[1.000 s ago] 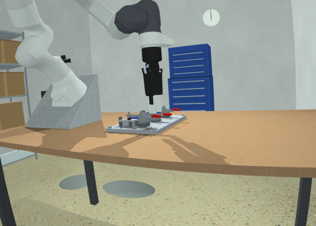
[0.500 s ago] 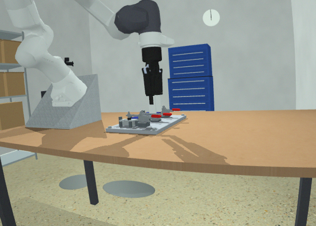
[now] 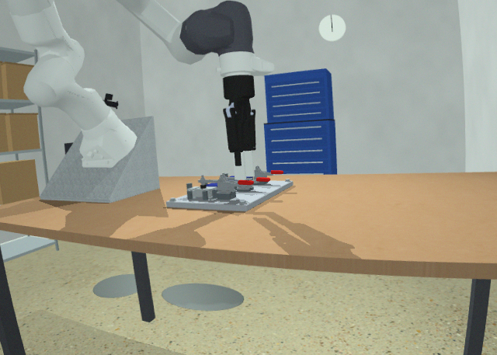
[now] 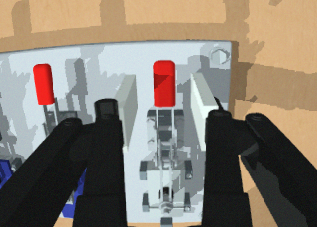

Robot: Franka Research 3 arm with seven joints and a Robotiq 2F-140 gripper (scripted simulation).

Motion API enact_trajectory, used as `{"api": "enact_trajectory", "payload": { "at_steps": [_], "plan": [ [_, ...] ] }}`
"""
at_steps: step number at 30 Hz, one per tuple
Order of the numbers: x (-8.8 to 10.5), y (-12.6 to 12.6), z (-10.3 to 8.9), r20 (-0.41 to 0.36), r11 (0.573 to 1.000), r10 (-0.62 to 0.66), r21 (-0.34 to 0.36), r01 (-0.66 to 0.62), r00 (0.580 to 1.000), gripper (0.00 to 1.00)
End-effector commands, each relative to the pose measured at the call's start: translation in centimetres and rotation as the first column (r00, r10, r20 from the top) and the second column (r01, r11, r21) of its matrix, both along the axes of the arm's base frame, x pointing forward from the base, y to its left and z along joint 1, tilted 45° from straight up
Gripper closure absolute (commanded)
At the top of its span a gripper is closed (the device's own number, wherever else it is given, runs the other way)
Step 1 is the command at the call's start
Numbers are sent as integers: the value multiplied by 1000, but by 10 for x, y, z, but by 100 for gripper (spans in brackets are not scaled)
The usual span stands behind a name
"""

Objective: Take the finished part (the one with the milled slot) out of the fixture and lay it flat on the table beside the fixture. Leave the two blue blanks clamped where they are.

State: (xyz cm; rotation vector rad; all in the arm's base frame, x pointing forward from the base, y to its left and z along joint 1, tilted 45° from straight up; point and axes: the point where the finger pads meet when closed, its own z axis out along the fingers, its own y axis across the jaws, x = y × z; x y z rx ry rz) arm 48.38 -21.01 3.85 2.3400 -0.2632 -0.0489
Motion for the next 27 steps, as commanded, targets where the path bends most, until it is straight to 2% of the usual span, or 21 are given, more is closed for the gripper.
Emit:
{"api": "enact_trajectory", "payload": {
  "at_steps": [1, 12, 27],
  "plan": [
    [-1, -5, -4, 5, 1000, -5, -1, 5, 1000, 72],
    [-4, -20, -19, 5, 1000, -5, -1, 5, 1000, 72],
    [-4, -21, -19, 5, 1000, -5, -1, 5, 1000, 72]
  ]
}}
